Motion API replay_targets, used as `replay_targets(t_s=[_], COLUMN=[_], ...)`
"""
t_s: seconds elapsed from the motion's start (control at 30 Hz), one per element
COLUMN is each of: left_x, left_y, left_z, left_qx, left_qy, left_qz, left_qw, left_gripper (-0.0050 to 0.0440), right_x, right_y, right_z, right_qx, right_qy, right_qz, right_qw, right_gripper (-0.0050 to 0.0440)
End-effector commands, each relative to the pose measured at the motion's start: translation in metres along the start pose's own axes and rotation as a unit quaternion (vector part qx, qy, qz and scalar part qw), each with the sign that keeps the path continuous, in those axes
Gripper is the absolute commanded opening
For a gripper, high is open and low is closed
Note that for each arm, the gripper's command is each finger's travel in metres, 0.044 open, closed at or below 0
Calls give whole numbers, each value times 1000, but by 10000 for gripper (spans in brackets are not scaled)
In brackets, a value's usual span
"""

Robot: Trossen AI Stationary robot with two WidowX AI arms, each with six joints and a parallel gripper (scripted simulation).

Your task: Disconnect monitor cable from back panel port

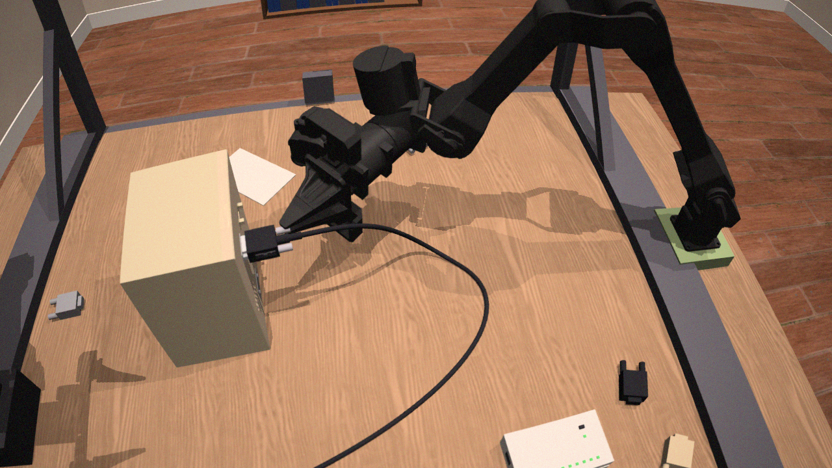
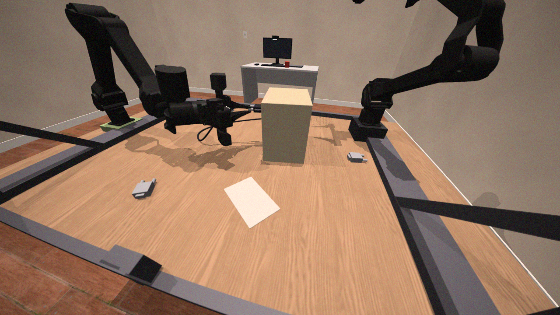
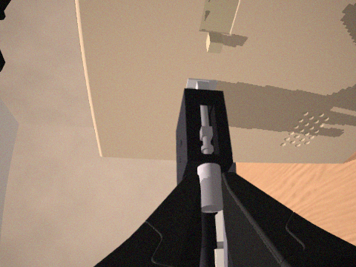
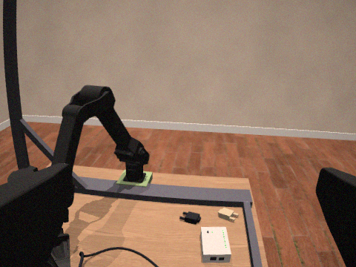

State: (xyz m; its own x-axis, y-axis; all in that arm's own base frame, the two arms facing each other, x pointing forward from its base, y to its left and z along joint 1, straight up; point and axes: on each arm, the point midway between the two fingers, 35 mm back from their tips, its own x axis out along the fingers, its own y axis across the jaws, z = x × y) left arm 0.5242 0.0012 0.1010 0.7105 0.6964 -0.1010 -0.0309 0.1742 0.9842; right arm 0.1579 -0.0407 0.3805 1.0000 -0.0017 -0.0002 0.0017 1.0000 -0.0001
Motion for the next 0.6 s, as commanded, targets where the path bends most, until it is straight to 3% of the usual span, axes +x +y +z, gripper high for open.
replay_targets(t_s=[0.0, 0.57], left_x=[-1, -1], left_y=[11, 14], left_z=[3, 2], left_qx=[-10, -53], left_qy=[-1, -1], left_qz=[8, -22], left_qw=[1000, 998], left_gripper=[0, 0], right_x=[0, 0], right_y=[1, 1], right_z=[3, 3], right_qx=[-3, -3], right_qy=[-1, -1], right_qz=[1, 1], right_qw=[1000, 1000], right_gripper=[440, 440])
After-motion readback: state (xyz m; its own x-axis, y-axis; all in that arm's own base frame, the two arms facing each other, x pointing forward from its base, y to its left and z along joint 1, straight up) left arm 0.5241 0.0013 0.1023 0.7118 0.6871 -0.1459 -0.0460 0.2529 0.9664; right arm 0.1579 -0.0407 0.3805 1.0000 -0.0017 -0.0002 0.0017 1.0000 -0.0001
